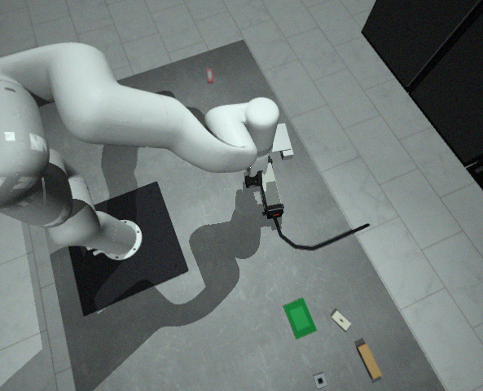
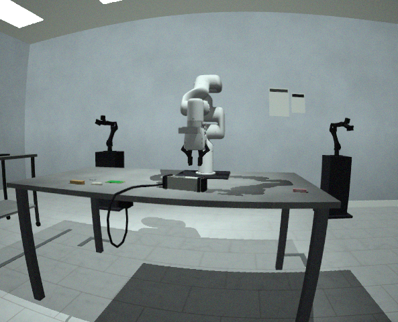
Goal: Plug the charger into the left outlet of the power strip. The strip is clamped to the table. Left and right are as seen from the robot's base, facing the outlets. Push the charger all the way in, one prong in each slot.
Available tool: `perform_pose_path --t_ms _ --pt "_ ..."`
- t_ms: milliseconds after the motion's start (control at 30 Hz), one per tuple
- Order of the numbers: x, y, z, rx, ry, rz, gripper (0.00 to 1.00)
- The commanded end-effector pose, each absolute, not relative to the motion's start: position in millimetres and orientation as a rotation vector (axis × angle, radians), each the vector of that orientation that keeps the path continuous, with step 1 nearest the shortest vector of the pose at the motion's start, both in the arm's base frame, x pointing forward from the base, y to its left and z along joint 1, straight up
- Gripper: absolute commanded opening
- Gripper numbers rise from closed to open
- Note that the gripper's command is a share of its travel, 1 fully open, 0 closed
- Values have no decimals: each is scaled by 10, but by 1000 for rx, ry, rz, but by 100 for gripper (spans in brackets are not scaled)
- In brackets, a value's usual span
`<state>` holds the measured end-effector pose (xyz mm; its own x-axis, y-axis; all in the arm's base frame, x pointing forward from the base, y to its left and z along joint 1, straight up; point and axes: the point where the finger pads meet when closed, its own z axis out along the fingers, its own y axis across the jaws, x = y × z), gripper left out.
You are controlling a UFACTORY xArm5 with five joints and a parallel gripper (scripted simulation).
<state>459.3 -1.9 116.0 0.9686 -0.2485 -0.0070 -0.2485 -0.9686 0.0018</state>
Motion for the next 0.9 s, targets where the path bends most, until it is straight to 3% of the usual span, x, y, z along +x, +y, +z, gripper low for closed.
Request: perform_pose_path --t_ms 0,867 --pt "4605 -19 1273 3116 -393 -6 44" --pt "4605 -19 1415 3116 -393 -6 44"
